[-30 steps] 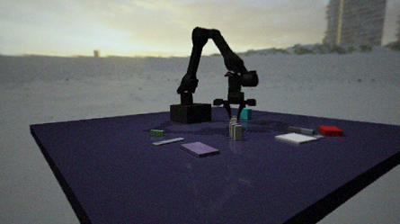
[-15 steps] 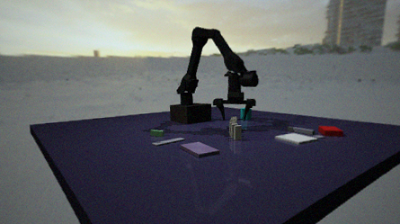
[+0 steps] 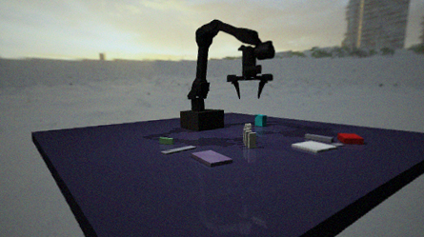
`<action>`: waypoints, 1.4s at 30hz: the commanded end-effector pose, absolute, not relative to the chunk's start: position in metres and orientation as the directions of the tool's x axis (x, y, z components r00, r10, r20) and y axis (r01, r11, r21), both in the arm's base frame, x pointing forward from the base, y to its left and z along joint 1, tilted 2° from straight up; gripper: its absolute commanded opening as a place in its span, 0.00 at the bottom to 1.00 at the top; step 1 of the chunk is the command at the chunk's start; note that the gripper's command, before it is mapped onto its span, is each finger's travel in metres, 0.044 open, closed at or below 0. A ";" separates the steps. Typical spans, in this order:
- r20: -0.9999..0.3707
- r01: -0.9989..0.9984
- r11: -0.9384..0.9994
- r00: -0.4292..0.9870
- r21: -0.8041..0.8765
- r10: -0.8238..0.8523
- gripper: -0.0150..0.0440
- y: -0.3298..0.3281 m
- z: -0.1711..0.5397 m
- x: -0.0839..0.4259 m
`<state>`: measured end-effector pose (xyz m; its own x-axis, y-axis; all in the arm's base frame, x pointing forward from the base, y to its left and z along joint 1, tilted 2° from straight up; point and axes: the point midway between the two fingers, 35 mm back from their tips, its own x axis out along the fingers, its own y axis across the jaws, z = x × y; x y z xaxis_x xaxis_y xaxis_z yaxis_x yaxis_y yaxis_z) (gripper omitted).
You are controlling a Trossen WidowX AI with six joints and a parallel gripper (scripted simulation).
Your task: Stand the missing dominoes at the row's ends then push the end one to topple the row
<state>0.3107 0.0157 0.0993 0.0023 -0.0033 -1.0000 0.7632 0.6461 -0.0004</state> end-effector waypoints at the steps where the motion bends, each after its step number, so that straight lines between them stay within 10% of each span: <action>1: -1.000 0.587 0.810 -0.009 -0.008 -0.003 0.78 0.022 0.088 0.307; 13: -1.000 -0.529 0.848 -0.009 0.005 0.000 0.25 0.045 0.041 0.289; 42: -1.000 -0.544 0.839 -0.009 0.005 0.000 0.25 0.046 0.040 0.288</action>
<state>0.2882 0.0451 0.0403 -0.0103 -0.0036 -0.9999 -0.5383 0.8428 0.0025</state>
